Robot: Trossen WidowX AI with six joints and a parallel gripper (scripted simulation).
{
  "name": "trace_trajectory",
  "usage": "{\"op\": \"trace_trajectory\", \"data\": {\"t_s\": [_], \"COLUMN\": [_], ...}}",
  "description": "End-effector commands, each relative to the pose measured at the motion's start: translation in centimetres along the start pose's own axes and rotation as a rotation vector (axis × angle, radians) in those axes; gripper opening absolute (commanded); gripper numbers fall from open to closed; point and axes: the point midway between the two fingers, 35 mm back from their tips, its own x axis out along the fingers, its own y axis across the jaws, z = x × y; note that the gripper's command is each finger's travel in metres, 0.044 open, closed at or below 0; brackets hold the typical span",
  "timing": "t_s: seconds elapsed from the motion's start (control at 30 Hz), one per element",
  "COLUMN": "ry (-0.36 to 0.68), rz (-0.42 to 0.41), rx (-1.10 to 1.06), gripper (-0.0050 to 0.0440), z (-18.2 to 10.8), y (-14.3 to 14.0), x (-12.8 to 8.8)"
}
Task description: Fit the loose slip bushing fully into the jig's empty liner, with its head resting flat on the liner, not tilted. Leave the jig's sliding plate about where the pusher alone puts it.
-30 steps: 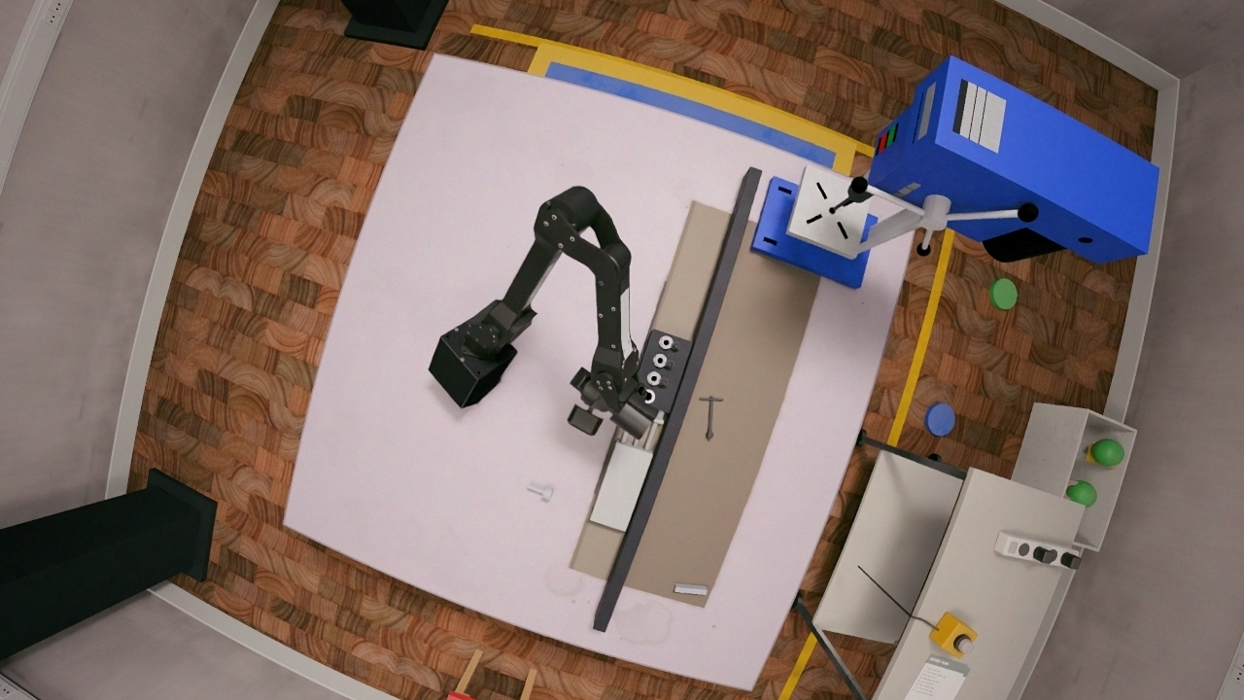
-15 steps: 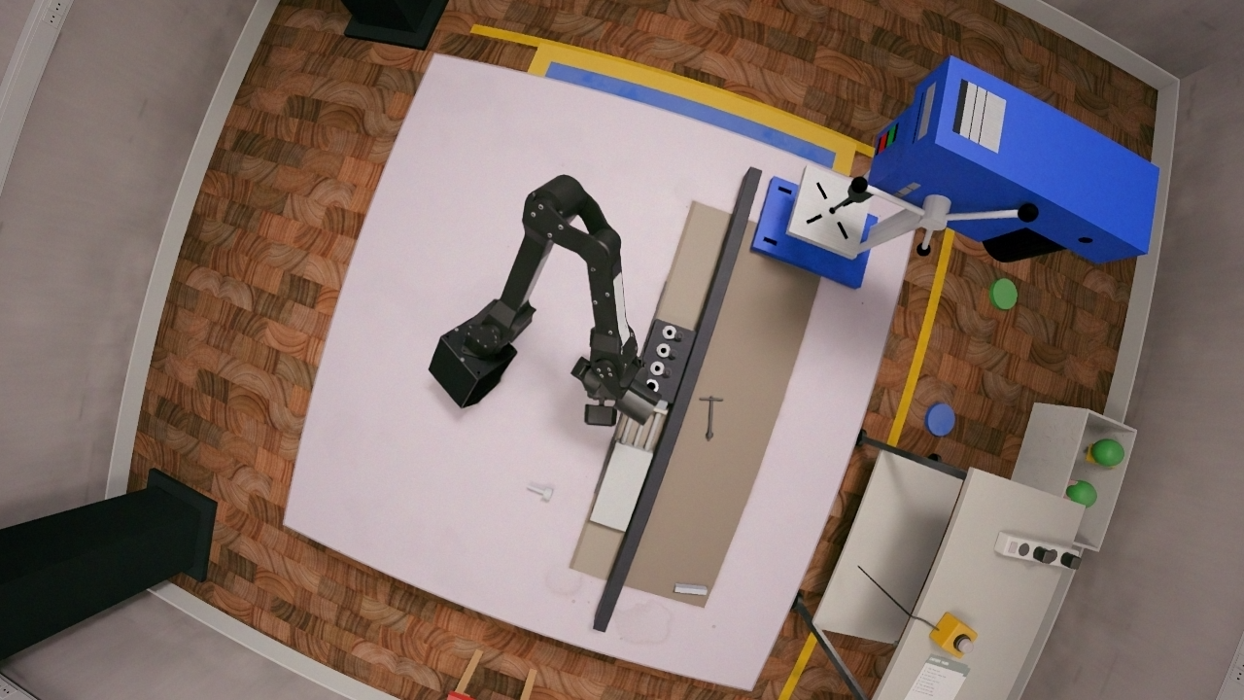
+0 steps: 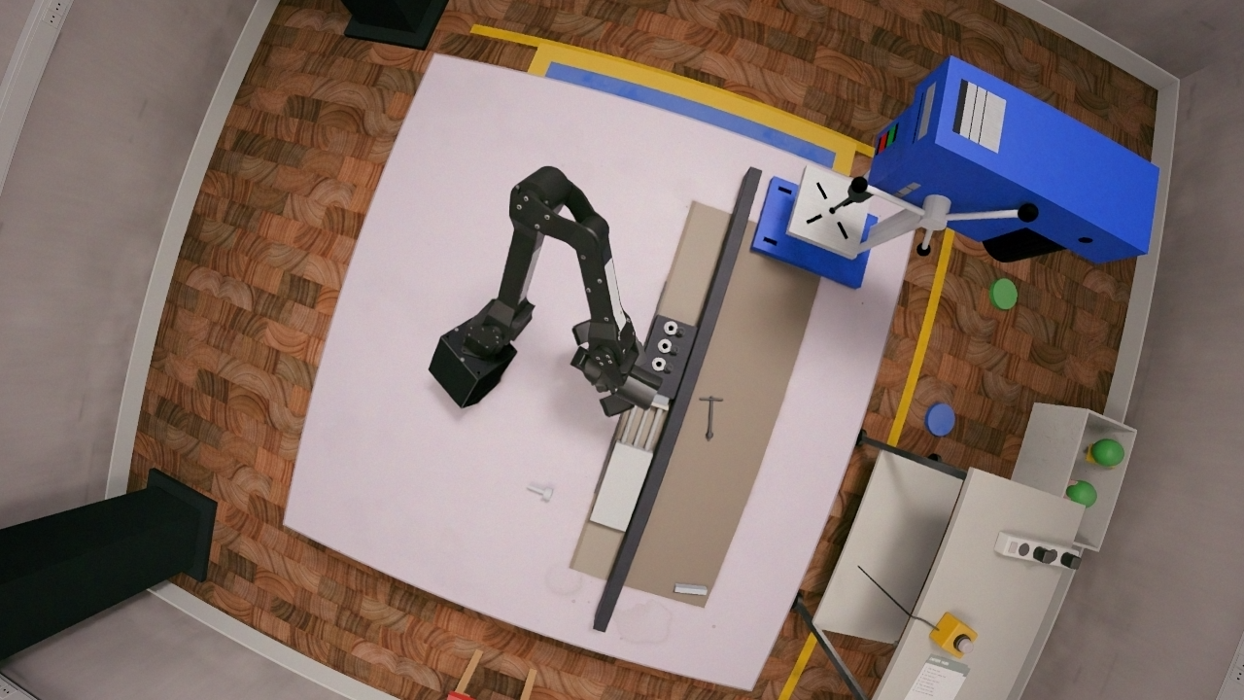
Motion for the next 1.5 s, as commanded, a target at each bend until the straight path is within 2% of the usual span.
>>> {"op": "trace_trajectory", "data": {"t_s": [0.0,0.17,0.67,0.73,1.23,1.47], "ry": [0.000,0.000,-0.002,-0.002,-0.010,-0.014], "rz": [-0.002,-0.001,-0.001,-0.001,-0.004,-0.007], "rx": [-0.157,-0.261,-0.778,-0.778,-1.295,-1.398], "gripper": [-0.0050,-0.0050,-0.0050,-0.0050,-0.0050,-0.0050], "z": [0.3,0.4,0.9,0.9,1.1,1.3], "y": [0.6,1.0,3.0,3.0,4.9,5.3], "x": [-0.1,-0.1,-0.1,-0.1,-0.2,-0.2]}}
